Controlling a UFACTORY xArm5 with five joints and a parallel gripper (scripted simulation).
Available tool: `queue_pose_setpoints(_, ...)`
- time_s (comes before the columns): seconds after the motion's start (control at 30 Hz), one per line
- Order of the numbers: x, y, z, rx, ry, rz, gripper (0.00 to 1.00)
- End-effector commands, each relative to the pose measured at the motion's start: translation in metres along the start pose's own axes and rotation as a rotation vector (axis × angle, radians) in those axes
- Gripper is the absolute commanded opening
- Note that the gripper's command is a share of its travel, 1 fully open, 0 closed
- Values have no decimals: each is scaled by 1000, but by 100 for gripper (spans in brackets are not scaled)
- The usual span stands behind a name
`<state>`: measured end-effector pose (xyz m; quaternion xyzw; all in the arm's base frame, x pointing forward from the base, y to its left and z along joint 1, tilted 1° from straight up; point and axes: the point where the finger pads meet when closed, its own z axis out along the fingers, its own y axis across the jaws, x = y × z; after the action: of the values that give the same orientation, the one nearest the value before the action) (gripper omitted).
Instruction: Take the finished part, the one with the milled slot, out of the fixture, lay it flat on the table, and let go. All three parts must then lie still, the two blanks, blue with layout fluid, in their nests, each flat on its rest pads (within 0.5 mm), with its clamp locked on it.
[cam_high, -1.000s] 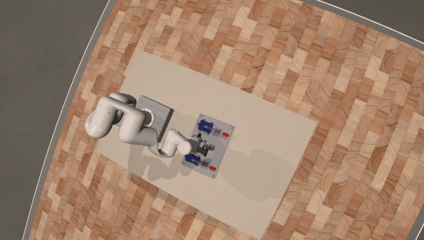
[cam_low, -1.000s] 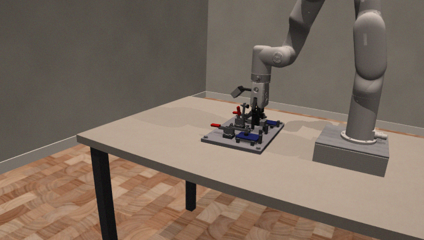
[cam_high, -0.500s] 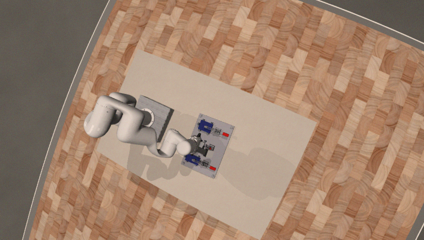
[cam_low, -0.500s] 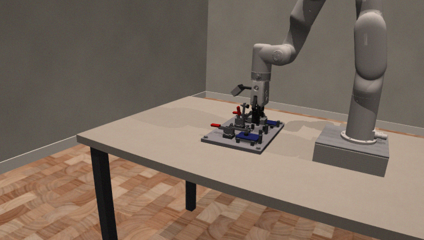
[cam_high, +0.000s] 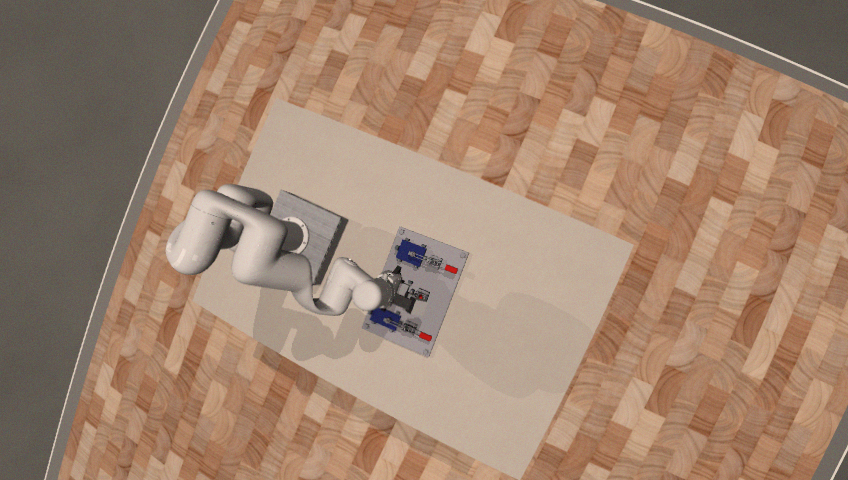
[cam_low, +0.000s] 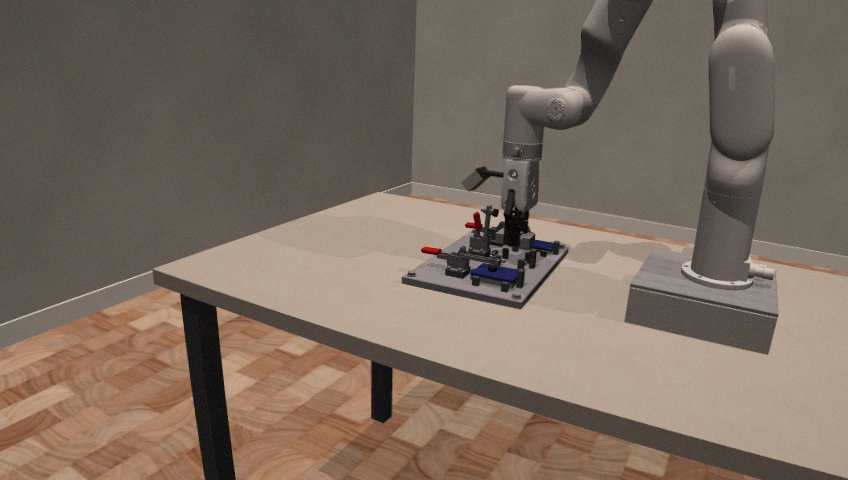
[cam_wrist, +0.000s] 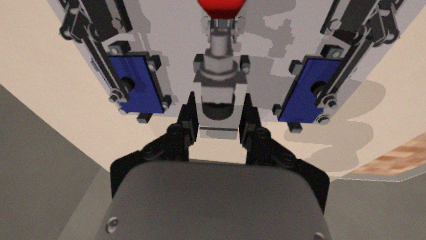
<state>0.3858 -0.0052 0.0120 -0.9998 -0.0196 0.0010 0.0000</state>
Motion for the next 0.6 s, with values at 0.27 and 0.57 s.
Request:
queue_pose_setpoints(0.27,-3,0,-19,0,4,0,0)
queue_pose_setpoints(0.57,-6,0,-31,0,4,0,0)
